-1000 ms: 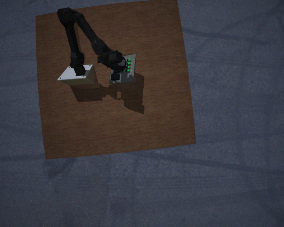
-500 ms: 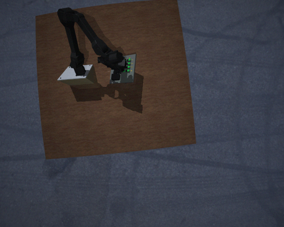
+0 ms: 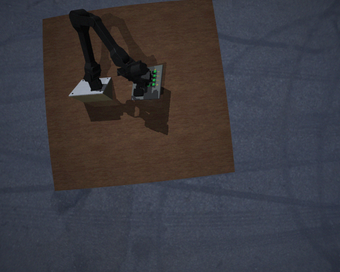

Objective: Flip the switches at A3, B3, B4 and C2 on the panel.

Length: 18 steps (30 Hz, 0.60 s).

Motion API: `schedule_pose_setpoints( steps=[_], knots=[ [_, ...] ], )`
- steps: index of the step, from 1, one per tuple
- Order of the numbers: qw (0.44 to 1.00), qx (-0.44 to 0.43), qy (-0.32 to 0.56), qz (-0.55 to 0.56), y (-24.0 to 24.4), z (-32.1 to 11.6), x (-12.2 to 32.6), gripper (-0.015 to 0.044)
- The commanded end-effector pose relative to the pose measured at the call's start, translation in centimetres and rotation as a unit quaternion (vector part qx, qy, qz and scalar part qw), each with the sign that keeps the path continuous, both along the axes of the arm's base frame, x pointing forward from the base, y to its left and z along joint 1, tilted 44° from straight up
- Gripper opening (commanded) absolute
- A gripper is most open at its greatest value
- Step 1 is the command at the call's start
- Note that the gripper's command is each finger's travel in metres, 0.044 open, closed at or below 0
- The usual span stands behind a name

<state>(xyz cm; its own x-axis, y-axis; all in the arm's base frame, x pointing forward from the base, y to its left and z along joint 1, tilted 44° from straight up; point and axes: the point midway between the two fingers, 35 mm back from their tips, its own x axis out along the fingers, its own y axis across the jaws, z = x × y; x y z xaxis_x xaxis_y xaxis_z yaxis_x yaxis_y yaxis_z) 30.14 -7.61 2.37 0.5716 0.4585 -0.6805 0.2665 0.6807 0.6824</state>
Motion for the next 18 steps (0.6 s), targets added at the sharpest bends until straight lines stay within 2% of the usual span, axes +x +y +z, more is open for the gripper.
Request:
schedule_pose_setpoints(
  steps=[1, 5, 9, 18],
  knots=[
    [1.0, -0.001, 0.0, -0.001, -0.6, 0.7, -0.6, 0.0],
    [1.0, -0.005, -0.006, -0.01, -2.8, 4.0, -3.7, 0.0],
    [1.0, -0.005, -0.006, -0.01, -2.7, 4.3, -3.9, 0.0],
    [1.0, -0.003, -0.006, -0.011, 3.2, 6.8, -5.5, 0.0]
  ],
)
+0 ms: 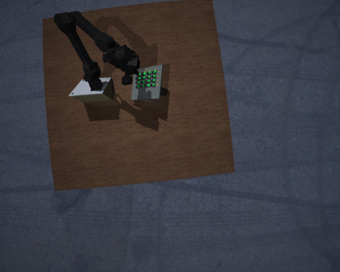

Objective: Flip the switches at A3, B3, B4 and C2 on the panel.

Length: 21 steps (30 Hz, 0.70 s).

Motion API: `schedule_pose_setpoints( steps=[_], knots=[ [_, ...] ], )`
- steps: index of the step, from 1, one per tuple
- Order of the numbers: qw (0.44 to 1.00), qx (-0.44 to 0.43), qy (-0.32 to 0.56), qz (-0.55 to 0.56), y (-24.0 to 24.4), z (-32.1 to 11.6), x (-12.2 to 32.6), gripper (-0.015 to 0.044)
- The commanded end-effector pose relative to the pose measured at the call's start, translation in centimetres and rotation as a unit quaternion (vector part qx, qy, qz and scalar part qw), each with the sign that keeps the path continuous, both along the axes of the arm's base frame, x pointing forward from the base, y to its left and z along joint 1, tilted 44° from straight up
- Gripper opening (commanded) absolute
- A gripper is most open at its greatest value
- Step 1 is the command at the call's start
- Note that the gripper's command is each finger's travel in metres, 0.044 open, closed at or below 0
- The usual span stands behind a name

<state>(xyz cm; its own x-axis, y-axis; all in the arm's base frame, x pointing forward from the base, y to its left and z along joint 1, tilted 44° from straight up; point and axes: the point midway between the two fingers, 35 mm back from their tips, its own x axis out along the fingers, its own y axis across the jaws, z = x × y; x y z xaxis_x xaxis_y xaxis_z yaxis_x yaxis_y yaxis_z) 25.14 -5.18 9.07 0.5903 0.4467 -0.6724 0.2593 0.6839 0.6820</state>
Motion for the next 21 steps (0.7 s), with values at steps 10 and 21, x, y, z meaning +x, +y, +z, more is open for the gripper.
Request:
schedule_pose_setpoints(
  steps=[10, 21],
  knots=[
    [1.0, 0.006, 0.013, 0.004, 2.3, -2.3, 1.8, 0.0],
    [1.0, 0.006, 0.012, 0.004, 3.0, -3.3, 2.7, 0.0]
  ],
)
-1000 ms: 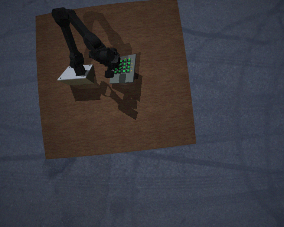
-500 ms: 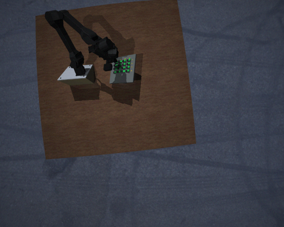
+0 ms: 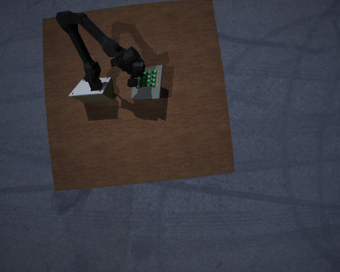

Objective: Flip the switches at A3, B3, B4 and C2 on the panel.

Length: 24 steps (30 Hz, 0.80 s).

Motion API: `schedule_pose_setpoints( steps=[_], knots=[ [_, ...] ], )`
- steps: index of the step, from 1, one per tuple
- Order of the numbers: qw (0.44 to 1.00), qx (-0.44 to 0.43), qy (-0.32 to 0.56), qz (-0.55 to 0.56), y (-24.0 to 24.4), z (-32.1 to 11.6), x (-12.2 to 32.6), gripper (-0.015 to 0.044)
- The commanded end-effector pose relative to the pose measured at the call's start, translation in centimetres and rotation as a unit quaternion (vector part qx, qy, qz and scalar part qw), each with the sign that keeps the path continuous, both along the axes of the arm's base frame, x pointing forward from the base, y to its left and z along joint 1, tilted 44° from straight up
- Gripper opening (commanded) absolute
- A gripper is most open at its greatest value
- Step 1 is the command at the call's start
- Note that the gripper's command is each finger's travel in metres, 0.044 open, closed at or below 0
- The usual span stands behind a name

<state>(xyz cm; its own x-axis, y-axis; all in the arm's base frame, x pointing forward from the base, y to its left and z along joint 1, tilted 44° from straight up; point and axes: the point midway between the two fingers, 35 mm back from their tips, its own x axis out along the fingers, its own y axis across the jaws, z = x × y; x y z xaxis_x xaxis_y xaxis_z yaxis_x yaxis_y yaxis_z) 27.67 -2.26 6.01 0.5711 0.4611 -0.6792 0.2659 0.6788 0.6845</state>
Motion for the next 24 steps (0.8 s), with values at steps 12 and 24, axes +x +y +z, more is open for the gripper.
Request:
schedule_pose_setpoints(
  steps=[12, 24],
  knots=[
    [1.0, 0.0, 0.001, -0.002, 0.43, -0.76, 0.59, 0.0],
    [1.0, 0.0, 0.001, -0.002, 0.45, -0.79, 0.61, 0.0]
  ],
)
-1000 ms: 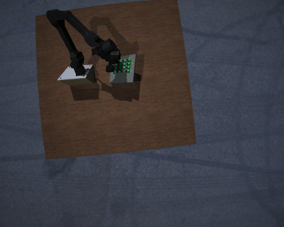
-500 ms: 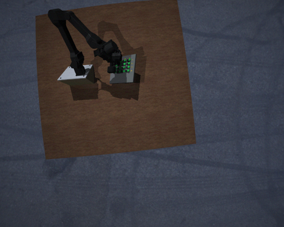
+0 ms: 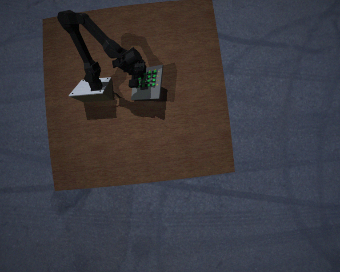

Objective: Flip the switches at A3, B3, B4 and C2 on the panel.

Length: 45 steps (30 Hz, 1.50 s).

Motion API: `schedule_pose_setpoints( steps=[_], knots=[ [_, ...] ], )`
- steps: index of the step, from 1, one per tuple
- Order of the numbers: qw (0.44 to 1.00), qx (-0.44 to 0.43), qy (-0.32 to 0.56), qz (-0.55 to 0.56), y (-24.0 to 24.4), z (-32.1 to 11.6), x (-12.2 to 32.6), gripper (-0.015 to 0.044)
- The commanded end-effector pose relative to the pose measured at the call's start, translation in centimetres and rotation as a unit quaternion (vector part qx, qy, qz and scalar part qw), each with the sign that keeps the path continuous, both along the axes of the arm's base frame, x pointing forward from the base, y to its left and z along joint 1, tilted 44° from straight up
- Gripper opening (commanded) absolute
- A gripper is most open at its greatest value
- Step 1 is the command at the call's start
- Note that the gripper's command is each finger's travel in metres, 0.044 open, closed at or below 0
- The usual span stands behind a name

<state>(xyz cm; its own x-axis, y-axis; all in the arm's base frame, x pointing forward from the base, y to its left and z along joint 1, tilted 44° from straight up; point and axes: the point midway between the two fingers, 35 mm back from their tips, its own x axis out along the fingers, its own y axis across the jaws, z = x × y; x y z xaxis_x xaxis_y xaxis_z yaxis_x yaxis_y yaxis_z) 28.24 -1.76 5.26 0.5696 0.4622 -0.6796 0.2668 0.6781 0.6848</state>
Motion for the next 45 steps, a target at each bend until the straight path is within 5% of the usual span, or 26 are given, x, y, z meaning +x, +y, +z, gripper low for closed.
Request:
schedule_pose_setpoints(
  steps=[1, 40, 45],
  knots=[
    [1.0, -0.001, 0.001, -0.002, 0.0, 0.0, 0.0, 0.0],
    [1.0, 0.0, 0.0, -0.002, 0.2, -0.4, 0.4, 0.0],
    [1.0, -0.004, -0.003, -0.007, -2.1, 2.6, -2.3, 0.0]
  ],
)
